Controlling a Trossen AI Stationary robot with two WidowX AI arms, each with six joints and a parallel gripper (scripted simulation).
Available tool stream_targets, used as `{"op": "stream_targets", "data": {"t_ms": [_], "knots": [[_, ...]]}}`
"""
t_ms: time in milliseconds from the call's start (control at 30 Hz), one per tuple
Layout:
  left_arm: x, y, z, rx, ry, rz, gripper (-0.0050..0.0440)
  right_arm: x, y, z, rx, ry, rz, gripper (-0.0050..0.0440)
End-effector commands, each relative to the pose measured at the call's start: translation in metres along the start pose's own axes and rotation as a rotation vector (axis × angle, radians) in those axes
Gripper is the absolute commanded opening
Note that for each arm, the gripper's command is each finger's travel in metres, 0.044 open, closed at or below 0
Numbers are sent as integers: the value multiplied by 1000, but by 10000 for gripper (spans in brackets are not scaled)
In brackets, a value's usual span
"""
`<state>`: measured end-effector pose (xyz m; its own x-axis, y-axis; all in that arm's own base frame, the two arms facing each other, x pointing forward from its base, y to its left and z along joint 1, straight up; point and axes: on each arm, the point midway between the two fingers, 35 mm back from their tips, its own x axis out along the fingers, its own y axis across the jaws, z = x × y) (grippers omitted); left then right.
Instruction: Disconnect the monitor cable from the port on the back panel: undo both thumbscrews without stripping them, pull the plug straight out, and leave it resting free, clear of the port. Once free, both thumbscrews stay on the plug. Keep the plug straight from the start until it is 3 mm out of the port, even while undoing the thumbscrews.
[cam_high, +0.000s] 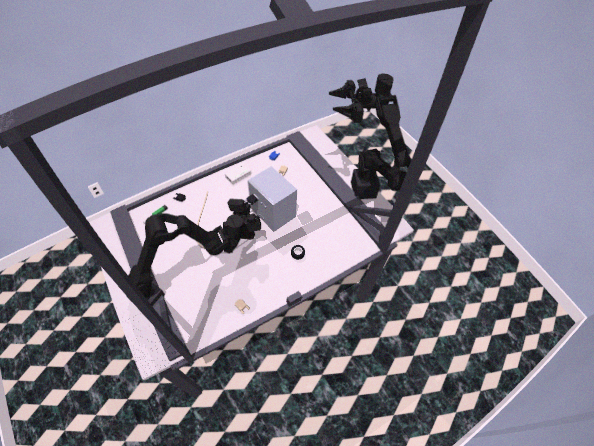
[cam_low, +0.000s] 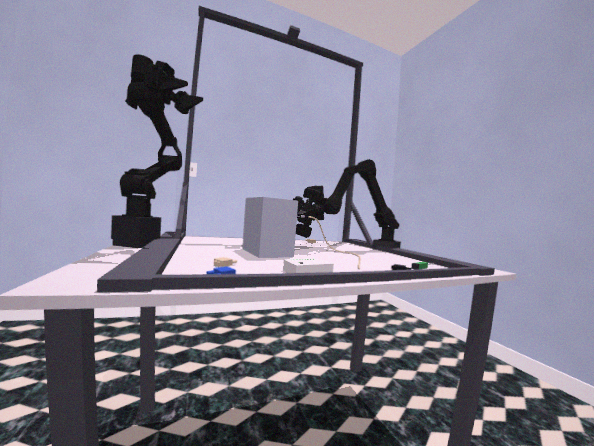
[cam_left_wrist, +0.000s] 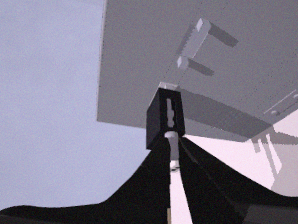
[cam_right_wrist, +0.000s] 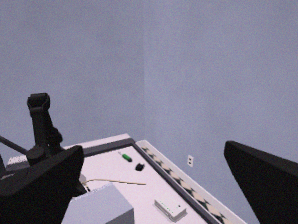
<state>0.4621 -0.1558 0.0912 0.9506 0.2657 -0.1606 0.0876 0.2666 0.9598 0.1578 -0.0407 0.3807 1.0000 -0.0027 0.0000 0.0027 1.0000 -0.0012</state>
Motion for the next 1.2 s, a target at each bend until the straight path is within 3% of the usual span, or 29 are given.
{"op": "stream_targets", "data": {"t_ms": [0, 1167], "knots": [[-1, 11, 3, -67, -6, -18, 0, 0, 1, 3, -4, -1, 3, 440], [0, 18, 2, -307, -8, -186, 0, 0, 1, 3, -4, -1, 3, 440]]}}
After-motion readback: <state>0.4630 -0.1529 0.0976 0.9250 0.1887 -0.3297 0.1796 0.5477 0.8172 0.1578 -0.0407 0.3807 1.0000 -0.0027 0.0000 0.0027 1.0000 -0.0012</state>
